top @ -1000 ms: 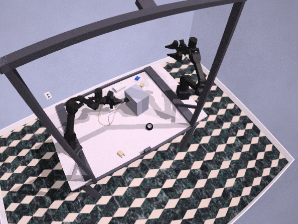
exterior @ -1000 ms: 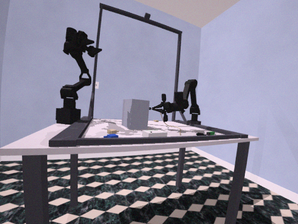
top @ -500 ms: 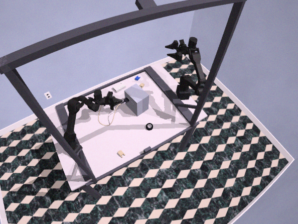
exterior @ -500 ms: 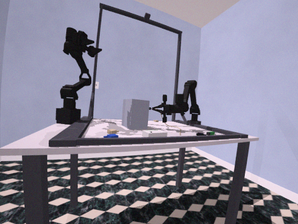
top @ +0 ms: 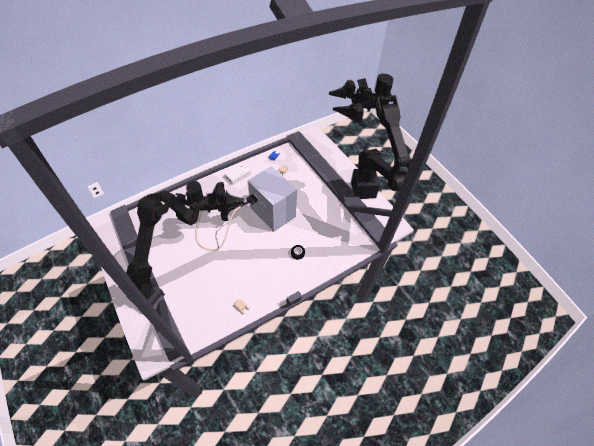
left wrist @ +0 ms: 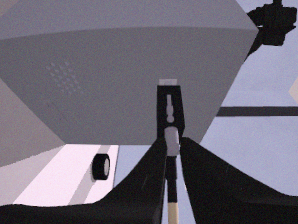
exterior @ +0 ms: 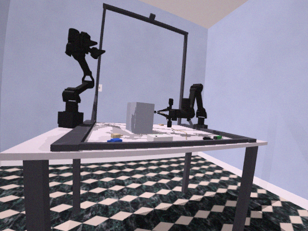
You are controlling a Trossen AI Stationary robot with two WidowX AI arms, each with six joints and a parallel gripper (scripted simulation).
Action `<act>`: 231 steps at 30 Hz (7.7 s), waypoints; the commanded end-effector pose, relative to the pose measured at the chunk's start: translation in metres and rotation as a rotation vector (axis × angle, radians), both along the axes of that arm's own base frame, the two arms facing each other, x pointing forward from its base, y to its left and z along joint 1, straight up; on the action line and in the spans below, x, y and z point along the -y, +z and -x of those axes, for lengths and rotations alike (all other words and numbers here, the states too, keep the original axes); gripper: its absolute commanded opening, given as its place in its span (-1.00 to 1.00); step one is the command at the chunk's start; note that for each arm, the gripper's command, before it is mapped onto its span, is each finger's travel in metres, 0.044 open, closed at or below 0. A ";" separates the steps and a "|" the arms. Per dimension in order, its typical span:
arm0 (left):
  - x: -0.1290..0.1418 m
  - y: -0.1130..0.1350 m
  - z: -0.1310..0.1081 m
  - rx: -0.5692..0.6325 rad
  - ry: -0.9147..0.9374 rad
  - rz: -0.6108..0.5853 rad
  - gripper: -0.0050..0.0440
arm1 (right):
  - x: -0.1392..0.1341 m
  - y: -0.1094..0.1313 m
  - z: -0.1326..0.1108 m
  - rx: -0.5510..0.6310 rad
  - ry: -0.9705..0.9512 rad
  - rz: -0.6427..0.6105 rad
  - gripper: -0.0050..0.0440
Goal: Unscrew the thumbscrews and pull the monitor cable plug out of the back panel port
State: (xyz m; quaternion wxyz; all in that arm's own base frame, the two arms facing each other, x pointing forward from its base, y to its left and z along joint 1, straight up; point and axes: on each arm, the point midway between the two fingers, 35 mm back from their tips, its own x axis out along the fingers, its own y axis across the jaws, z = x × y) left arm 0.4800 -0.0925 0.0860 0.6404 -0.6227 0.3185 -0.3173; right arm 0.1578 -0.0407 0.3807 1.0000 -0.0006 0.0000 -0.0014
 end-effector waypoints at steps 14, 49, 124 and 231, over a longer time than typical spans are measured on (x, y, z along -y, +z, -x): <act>0.000 0.010 -0.002 0.021 0.005 0.005 0.87 | -0.001 0.003 0.000 0.001 0.003 0.004 1.00; 0.003 0.023 -0.001 0.208 0.012 -0.557 1.00 | -0.001 0.003 0.000 0.001 0.003 0.004 1.00; 0.000 0.013 -0.002 0.067 0.006 -0.131 -0.80 | -0.001 0.003 0.000 0.001 0.003 0.004 1.00; 0.002 0.021 -0.002 0.184 0.010 -0.484 -0.80 | -0.001 0.003 0.000 0.001 0.003 0.004 1.00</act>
